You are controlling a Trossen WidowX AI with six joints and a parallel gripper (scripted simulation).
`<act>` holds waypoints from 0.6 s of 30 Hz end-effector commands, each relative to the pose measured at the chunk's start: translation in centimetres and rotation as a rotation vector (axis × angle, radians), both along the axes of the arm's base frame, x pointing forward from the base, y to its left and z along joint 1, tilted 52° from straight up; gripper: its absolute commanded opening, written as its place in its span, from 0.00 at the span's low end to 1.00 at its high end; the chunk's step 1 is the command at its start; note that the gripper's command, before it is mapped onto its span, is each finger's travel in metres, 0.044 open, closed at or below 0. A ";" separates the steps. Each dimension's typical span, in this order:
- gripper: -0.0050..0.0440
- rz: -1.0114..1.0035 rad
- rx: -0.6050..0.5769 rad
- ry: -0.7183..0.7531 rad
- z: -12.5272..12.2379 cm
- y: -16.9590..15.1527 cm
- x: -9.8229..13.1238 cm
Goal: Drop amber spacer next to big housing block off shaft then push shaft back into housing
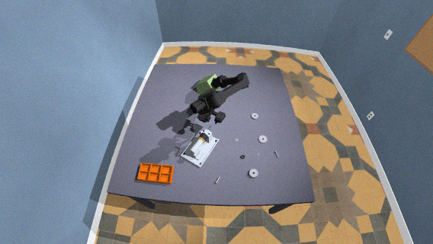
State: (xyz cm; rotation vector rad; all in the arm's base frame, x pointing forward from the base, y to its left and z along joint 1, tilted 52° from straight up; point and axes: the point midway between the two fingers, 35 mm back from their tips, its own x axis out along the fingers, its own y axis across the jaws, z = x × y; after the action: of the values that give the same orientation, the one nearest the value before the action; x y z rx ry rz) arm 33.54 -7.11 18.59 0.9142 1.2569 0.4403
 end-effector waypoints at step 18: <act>1.00 -0.005 -0.007 -0.022 -0.3 1.1 0.5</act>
State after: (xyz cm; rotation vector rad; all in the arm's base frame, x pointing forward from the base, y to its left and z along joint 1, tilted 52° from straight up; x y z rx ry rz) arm 33.69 -6.89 18.28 0.9141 1.2533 0.4382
